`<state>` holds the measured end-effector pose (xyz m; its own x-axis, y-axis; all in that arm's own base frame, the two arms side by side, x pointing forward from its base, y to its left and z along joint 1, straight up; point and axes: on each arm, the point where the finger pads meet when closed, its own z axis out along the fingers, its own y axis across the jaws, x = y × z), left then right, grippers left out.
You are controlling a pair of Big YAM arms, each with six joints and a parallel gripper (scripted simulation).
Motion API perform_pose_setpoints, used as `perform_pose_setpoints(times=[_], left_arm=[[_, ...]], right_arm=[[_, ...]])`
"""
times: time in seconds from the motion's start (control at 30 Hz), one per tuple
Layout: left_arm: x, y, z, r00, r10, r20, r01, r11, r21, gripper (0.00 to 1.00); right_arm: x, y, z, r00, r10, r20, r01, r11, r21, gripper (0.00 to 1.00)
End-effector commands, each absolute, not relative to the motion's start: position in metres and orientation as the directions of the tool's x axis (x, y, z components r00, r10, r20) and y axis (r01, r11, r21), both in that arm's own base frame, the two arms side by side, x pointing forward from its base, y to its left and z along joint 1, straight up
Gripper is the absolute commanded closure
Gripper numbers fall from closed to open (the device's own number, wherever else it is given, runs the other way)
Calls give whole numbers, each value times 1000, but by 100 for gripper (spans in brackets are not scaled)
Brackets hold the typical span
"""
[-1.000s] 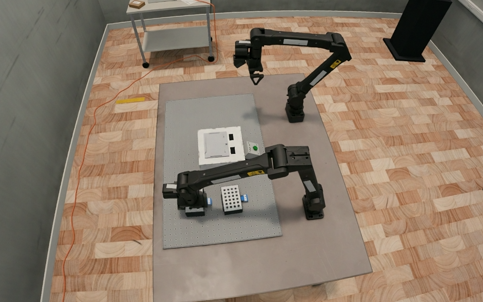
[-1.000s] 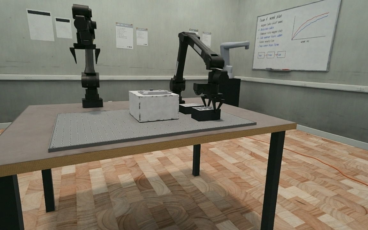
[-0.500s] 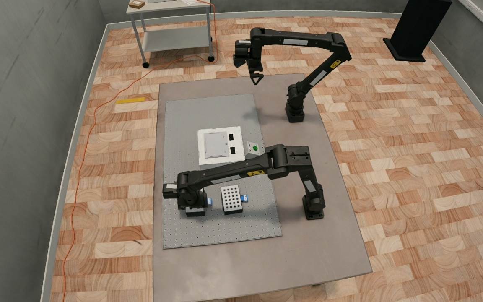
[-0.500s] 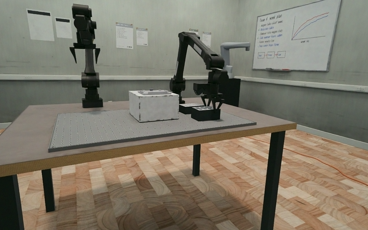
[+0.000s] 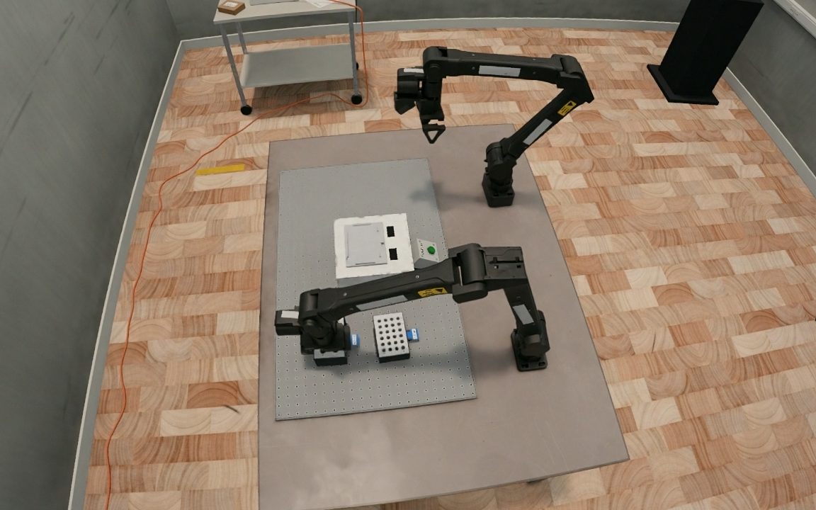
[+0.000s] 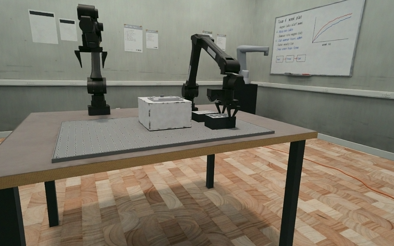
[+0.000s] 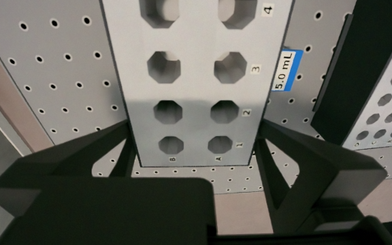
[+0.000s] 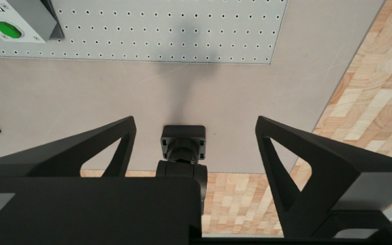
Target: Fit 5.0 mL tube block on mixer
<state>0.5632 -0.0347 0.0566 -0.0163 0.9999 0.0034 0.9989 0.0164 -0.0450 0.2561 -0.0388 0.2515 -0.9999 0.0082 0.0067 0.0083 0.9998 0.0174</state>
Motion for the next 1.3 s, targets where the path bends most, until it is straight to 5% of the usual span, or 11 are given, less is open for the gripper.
perform_pose_setpoints(times=[0.0,1.27], left_arm=[[593,-42,113,-12,1000,-9,998,13,64,100],[603,-43,130,-16,1000,-16,994,18,104,100]], right_arm=[[256,-39,255,-1000,20,-6,20,1000,19,0],[267,-41,275,-998,21,-54,20,1000,11,0]])
